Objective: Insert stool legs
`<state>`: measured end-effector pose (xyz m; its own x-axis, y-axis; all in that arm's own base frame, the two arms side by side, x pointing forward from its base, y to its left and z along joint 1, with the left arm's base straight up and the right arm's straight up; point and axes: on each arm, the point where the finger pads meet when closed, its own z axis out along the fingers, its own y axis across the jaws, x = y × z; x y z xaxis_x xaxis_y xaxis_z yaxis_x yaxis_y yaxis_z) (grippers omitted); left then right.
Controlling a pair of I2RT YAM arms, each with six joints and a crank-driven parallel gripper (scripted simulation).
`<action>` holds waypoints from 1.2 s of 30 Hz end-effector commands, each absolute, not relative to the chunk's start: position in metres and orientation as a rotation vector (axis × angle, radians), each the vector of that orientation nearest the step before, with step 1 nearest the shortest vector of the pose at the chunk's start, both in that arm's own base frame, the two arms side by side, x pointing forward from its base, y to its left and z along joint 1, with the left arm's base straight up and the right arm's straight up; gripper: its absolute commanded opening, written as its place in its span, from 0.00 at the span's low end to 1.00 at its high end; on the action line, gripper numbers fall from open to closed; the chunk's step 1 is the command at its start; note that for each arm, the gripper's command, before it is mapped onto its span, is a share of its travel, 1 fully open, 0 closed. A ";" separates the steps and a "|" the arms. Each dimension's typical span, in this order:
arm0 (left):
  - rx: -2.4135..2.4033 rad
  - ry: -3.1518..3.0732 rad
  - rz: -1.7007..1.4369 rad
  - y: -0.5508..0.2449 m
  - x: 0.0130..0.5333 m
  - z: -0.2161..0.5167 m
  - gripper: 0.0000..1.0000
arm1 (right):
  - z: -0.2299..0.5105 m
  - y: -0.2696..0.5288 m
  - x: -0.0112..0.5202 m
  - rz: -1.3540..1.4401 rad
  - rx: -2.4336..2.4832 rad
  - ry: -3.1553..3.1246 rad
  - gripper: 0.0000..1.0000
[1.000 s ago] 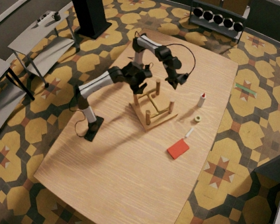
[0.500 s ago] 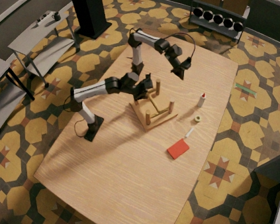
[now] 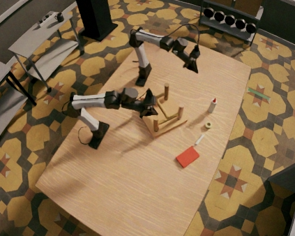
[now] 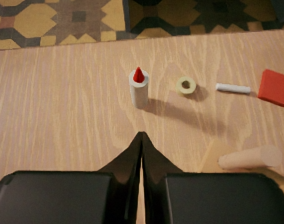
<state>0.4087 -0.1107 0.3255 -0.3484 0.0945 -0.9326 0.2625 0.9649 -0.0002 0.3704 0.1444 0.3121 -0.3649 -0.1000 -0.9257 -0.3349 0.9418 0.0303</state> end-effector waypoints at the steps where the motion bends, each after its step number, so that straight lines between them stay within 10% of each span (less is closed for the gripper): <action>1: 0.192 1.789 -0.156 -0.090 0.412 0.351 0.00 | 0.336 0.123 0.381 0.238 -0.255 1.803 0.00; 36: -0.020 1.487 0.010 0.006 0.378 0.389 0.00 | 0.383 0.000 0.382 0.010 0.001 1.504 0.00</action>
<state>0.3822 0.0006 0.3642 0.0158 -0.0001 -0.9999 -0.0010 1.0000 -0.0001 0.3827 -0.0005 0.3637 0.0145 0.0020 -0.9999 -0.0014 1.0000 0.0020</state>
